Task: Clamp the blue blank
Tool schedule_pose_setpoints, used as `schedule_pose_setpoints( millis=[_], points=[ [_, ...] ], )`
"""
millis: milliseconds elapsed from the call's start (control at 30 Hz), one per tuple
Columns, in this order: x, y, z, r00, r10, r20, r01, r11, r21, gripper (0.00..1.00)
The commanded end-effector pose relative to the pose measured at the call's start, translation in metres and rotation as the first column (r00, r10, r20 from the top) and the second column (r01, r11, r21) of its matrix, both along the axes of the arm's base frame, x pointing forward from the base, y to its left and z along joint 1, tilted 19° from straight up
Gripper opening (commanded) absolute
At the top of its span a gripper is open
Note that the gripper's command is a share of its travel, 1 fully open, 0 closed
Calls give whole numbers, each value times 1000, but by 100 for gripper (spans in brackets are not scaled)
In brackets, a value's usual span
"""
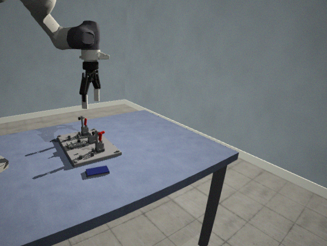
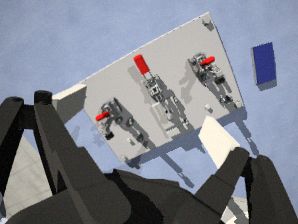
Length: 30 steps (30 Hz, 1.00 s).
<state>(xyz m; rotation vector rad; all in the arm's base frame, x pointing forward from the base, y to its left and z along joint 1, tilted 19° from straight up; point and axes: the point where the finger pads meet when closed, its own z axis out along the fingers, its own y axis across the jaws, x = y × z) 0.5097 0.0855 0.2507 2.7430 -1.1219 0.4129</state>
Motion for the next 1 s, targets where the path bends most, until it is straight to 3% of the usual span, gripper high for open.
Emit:
schedule_pose_setpoints(
  millis=[0, 167, 200, 533, 567, 833, 867, 967],
  points=[
    [0, 0, 0, 998, 64, -12, -64, 998, -13, 100],
    [0, 0, 0, 998, 64, -12, -64, 998, -13, 100],
    [-18, -2, -3, 981, 187, -46, -189, 981, -36, 100],
    [-18, -2, -3, 981, 187, -46, -189, 981, -36, 100],
    [-34, -3, -7, 952, 296, -79, -301, 952, -54, 100],
    [-34, -3, -7, 952, 296, -79, -301, 952, -54, 100],
    [-49, -5, -11, 915, 389, -110, -397, 915, -66, 100],
    [-49, -5, -11, 915, 389, -110, -397, 915, -66, 100]
  ],
)
